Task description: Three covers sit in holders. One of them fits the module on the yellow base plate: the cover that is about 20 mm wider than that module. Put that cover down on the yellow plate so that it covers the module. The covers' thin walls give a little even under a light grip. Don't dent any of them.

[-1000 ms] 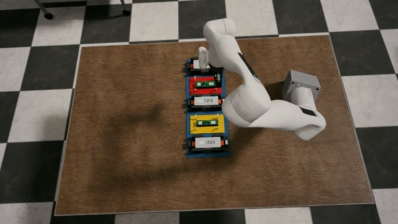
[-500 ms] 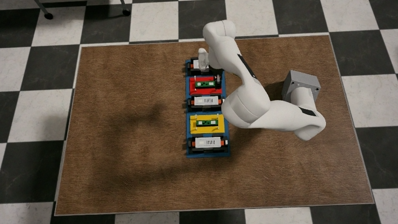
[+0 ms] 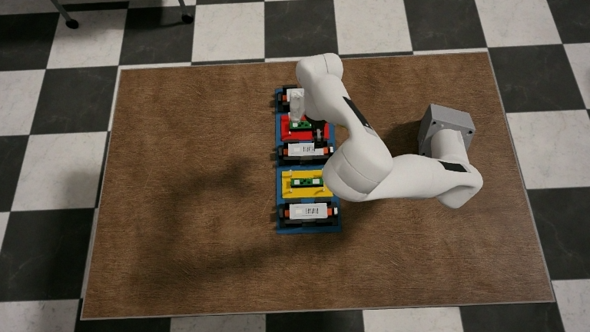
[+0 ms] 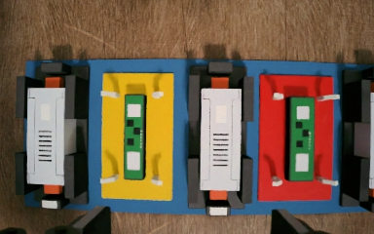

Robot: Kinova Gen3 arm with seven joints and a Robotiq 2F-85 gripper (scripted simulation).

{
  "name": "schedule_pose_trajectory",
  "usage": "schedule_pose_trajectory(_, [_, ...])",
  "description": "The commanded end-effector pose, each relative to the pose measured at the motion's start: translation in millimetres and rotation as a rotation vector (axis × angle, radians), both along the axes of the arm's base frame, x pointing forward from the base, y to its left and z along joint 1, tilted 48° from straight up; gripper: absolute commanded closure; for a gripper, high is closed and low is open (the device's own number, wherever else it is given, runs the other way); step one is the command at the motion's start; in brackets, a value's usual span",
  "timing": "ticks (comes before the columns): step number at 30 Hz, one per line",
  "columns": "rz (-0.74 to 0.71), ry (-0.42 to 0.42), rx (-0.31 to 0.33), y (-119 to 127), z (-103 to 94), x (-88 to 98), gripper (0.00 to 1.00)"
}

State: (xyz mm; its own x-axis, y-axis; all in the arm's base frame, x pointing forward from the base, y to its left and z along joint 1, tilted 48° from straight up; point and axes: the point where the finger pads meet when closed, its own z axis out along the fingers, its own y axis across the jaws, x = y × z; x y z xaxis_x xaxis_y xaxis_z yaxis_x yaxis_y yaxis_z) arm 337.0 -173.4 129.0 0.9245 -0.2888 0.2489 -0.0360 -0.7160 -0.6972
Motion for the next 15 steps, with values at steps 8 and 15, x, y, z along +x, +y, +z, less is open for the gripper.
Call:
schedule_pose_trajectory(8, [-0.001, -0.001, -0.001, 47.0, -7.6, 31.9, 0.00])
schedule_pose_trajectory(15, [-0.001, -0.001, -0.001, 47.0, -7.6, 31.9, 0.00])
